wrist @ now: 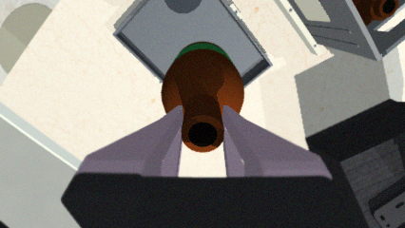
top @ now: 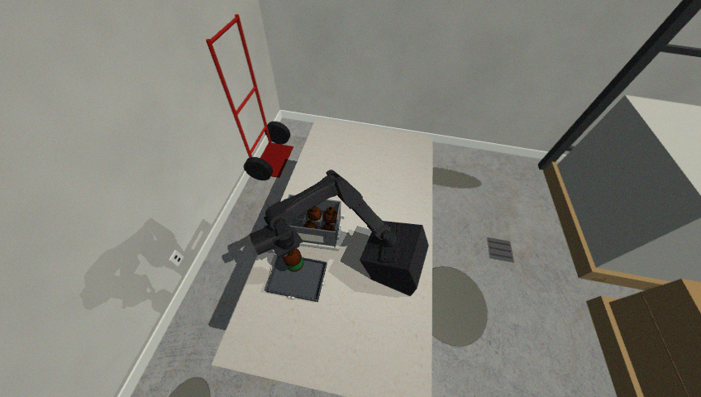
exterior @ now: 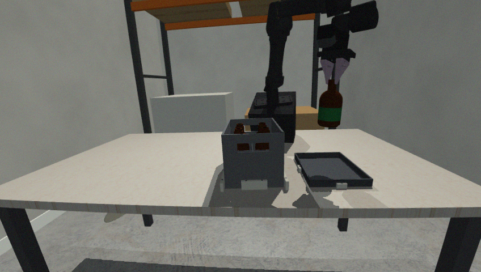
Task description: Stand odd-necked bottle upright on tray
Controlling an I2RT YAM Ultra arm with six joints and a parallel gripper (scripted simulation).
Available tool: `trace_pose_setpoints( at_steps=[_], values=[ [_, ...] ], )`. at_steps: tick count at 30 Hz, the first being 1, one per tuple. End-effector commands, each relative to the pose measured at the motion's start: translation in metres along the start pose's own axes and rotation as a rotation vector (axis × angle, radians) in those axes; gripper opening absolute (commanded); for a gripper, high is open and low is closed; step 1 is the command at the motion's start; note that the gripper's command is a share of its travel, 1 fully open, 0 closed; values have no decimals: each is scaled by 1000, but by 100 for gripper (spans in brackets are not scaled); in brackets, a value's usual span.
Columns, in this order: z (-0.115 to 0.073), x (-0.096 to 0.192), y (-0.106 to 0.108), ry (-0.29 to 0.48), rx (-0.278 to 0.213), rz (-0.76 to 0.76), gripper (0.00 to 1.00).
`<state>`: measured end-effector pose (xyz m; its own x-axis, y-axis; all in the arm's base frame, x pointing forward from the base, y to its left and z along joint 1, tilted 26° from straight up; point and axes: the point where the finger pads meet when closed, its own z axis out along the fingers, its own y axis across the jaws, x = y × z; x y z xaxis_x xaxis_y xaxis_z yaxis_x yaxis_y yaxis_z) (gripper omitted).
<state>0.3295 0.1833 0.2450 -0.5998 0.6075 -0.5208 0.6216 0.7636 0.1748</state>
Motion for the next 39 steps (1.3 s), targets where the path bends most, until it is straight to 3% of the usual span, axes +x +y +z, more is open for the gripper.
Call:
trace_pose_setpoints(
  at_steps=[1,4,17,18,19,29,34,35,36,39],
  values=[
    [-22,-16,10,-31,-91,38,0],
    [-5,-11,2,-27,-50,25,0],
    [20,-5,4,-26,-54,19,0],
    [13,-6,12,-30,-87,26,0],
    [25,-3,5,-26,-54,18,0],
    [66,5,5,-18,-29,12,0],
    [72,3,5,-25,-38,18,0],
    [57,-1,19,-34,-96,29,0],
    [73,10,9,-23,-53,4,0],
    [96,10,5,-20,-19,7,0]
  ],
)
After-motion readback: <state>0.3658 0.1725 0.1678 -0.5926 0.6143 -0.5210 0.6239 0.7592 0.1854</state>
